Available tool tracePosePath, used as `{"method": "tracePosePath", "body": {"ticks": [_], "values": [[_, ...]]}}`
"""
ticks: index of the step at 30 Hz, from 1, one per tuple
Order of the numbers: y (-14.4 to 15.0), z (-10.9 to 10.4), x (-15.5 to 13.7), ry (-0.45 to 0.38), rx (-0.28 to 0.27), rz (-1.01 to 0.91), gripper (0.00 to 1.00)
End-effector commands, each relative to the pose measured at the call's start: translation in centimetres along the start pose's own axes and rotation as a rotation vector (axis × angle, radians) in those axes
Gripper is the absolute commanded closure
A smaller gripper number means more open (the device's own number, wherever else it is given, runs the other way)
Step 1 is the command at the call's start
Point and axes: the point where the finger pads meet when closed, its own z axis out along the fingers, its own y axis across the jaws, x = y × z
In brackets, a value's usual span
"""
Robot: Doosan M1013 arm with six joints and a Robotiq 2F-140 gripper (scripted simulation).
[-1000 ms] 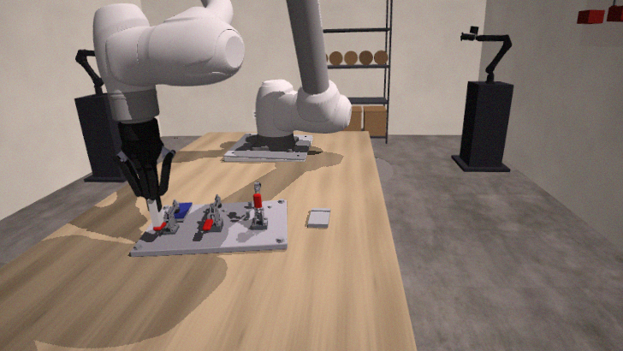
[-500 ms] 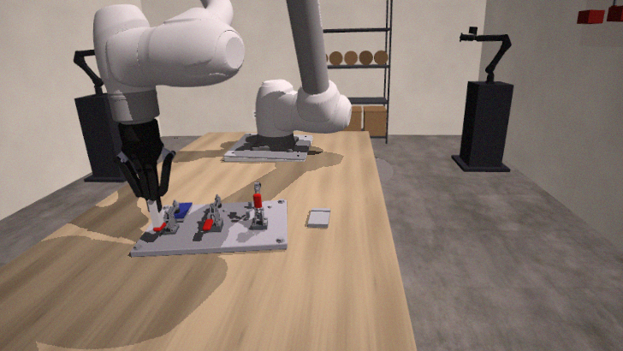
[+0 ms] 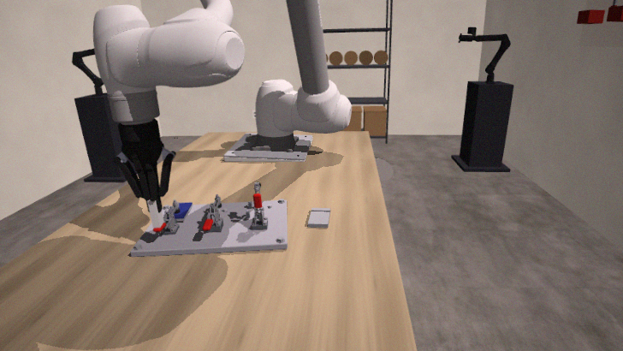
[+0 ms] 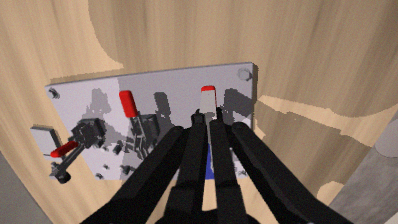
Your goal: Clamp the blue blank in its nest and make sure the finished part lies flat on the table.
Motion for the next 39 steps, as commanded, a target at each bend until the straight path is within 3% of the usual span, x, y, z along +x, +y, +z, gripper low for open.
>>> {"method": "tracePosePath", "body": {"ticks": [1,39], "values": [[0.0,0.09,0.0,0.0,0.0,0.0,1.0],[0.0,0.49,0.0,0.0,0.0,0.0,1.0]]}}
